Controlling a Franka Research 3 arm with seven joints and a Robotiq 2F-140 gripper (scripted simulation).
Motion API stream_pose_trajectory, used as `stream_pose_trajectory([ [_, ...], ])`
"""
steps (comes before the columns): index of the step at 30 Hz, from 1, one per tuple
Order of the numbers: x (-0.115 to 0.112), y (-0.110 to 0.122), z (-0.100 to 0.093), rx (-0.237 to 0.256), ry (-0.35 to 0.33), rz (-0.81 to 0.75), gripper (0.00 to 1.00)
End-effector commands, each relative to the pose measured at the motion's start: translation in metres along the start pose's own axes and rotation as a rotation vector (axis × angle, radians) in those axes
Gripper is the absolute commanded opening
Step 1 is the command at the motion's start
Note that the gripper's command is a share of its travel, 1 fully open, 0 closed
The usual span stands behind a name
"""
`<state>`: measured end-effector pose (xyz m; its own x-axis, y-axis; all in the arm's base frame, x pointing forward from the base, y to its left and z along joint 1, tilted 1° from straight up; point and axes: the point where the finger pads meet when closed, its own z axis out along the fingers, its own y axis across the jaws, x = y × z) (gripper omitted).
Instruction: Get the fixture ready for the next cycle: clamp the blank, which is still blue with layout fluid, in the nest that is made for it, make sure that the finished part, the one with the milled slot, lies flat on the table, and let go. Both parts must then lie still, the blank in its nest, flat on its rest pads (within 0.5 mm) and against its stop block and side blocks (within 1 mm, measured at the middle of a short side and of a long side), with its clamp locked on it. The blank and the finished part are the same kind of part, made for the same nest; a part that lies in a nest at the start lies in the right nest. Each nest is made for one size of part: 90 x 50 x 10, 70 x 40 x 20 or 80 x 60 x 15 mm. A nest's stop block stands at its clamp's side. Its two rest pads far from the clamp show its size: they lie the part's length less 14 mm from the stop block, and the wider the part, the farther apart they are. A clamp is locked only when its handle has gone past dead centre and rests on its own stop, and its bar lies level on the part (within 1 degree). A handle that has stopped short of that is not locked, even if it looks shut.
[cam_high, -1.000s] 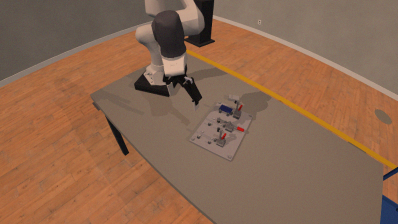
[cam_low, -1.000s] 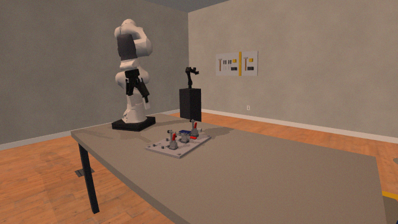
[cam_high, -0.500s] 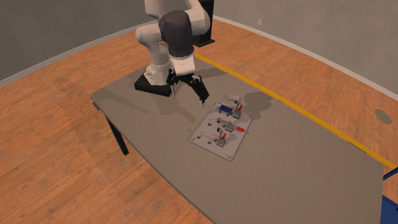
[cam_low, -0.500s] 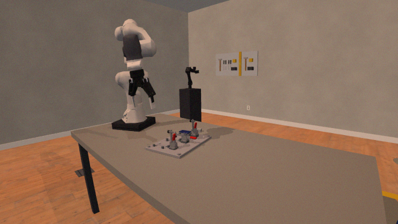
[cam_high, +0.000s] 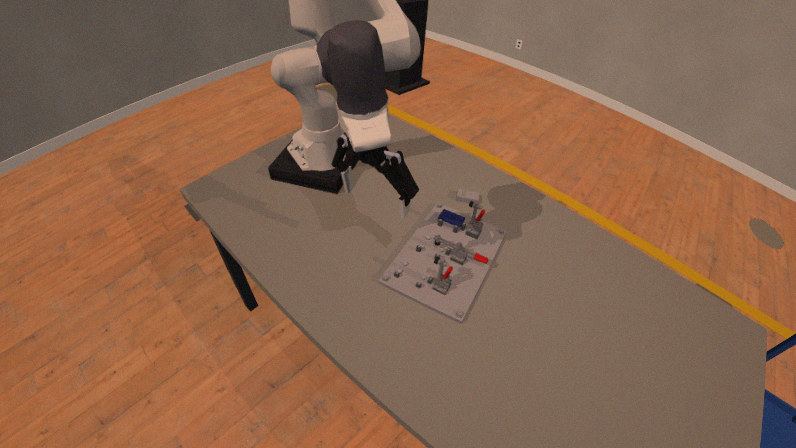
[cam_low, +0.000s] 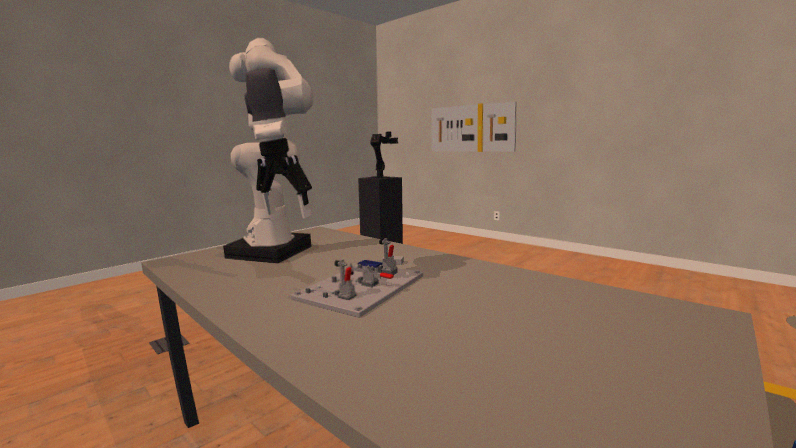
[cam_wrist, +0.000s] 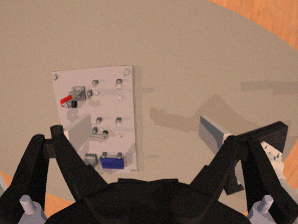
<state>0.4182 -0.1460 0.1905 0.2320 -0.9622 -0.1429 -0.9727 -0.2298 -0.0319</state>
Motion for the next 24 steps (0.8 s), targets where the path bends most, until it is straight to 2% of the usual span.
stream_pose_trajectory([
  [1,0.001,0.0,0.0,-0.001,0.004,-0.012,1.0],
  [7,0.001,0.0,0.0,-0.001,0.004,-0.012,1.0],
  [8,-0.021,-0.018,0.007,-0.02,0.022,-0.198,1.0],
  [24,-0.021,-0.018,0.007,-0.02,0.022,-0.198,1.0],
])
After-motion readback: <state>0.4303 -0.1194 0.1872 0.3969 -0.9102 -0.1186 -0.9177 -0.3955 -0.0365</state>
